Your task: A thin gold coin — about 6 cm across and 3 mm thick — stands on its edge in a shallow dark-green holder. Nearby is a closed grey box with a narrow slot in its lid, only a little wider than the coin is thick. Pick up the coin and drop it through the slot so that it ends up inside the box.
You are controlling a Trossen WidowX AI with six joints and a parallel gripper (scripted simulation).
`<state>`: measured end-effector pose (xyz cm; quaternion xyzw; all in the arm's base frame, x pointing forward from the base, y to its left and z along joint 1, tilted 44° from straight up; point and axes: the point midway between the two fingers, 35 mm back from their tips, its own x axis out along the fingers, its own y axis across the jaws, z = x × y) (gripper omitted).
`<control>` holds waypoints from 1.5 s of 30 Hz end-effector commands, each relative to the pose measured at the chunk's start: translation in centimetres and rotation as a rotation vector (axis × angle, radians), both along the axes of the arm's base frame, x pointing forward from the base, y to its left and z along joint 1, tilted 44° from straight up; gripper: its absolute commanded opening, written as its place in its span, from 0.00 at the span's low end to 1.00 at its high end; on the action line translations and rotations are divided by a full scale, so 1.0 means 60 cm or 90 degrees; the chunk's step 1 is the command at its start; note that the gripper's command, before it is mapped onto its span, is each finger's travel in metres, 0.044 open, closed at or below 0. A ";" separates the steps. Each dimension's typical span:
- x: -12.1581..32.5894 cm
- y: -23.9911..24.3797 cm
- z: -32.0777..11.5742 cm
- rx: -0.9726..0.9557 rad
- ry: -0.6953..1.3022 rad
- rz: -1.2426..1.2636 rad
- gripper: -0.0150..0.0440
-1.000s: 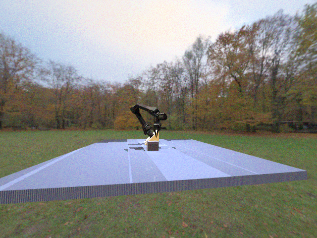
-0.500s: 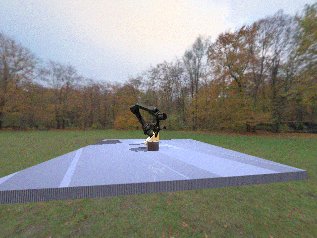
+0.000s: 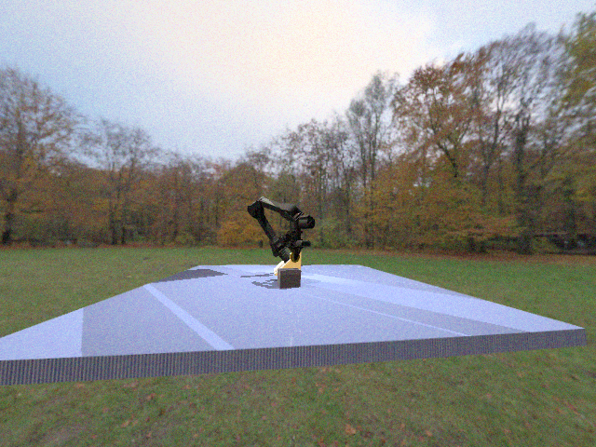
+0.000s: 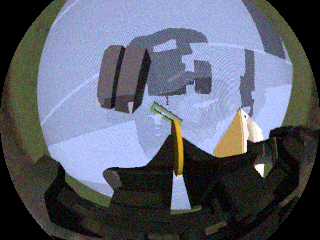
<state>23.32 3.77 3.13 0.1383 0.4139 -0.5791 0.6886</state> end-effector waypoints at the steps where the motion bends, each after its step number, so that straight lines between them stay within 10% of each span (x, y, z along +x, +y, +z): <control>1: 0.004 -0.001 0.004 -0.002 -0.066 -0.066 0.25; 45: 0.126 -0.035 0.039 -0.002 -0.133 -0.135 0.25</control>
